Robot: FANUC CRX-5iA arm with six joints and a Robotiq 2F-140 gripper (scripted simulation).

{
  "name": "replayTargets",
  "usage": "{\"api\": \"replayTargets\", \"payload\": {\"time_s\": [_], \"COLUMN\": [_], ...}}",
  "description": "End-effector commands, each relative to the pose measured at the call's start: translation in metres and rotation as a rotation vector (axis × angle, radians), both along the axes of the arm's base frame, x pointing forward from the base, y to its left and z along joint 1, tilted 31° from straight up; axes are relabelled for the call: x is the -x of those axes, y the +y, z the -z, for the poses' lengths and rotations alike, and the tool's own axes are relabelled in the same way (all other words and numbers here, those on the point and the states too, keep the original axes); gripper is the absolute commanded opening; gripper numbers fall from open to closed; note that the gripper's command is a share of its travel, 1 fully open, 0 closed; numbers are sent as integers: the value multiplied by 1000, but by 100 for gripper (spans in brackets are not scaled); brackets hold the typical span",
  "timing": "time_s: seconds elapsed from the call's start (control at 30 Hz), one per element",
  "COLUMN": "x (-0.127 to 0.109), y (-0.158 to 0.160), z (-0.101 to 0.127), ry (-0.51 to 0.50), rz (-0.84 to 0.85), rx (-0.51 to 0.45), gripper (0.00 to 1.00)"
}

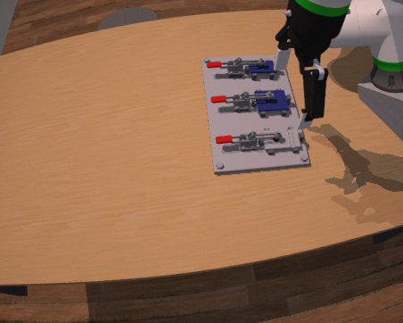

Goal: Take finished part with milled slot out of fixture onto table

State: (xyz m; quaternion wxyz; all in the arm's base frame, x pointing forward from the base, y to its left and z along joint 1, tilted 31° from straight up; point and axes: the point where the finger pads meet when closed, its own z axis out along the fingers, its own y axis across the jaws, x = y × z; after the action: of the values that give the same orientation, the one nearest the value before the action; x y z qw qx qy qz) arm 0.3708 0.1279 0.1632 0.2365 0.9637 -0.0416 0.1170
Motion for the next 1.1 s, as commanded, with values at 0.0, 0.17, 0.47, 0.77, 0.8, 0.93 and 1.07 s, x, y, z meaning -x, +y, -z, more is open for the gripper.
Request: {"api": "replayTargets", "payload": {"time_s": [0.0, 0.17, 0.47, 0.77, 0.8, 0.93, 1.07], "x": [5, 5, 5, 5, 5, 5, 5], "y": [8, 8, 8, 8, 8, 8, 8], "z": [0, 0, 0, 0, 0, 0, 0], "ry": [-45, -45, -45, -45, -45, -45, -45], "rz": [79, 80, 80, 80, 80, 80, 80], "rx": [-17, -17, -17, -17, -17, -17, -17], "gripper": [100, 100, 0, 0, 0, 0, 0]}}
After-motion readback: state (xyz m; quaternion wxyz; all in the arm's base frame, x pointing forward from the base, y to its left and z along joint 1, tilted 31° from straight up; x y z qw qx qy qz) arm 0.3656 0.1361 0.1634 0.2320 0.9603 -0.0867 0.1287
